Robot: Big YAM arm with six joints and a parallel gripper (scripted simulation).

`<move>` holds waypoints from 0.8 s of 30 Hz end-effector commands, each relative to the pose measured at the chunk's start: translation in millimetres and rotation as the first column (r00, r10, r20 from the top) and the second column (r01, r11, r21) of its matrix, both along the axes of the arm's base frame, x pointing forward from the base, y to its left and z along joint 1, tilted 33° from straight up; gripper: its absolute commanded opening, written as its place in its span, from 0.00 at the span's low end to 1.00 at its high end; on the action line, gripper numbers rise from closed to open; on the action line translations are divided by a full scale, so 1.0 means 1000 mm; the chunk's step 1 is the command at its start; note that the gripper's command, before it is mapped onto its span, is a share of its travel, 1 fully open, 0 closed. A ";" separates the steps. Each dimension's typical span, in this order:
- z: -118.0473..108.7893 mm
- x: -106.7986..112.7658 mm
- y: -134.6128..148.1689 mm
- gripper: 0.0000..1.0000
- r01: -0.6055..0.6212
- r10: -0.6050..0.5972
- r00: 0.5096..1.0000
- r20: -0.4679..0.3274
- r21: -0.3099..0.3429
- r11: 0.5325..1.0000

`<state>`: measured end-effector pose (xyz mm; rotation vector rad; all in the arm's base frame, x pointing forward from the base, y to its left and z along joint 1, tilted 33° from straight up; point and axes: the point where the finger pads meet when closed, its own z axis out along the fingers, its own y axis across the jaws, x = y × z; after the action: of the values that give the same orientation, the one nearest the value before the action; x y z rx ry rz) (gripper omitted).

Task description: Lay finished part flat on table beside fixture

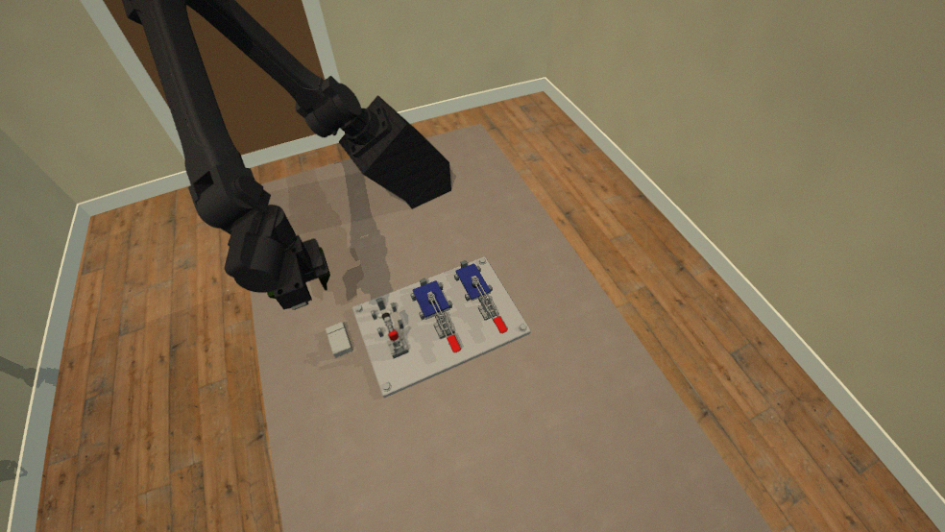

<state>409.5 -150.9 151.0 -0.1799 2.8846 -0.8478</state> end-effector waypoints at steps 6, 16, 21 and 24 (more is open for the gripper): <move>0.013 0.010 0.008 0.64 -0.011 0.011 1.000 0.013 -0.001 1.000; 0.007 0.010 0.008 0.64 -0.011 0.011 1.000 -0.003 0.001 1.000; 0.005 0.009 0.008 0.64 -0.011 0.011 1.000 -0.006 0.001 1.000; 0.005 0.009 0.008 0.64 -0.011 0.011 1.000 -0.007 0.002 1.000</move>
<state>407.4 -150.1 150.2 -0.1766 2.8938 -0.8458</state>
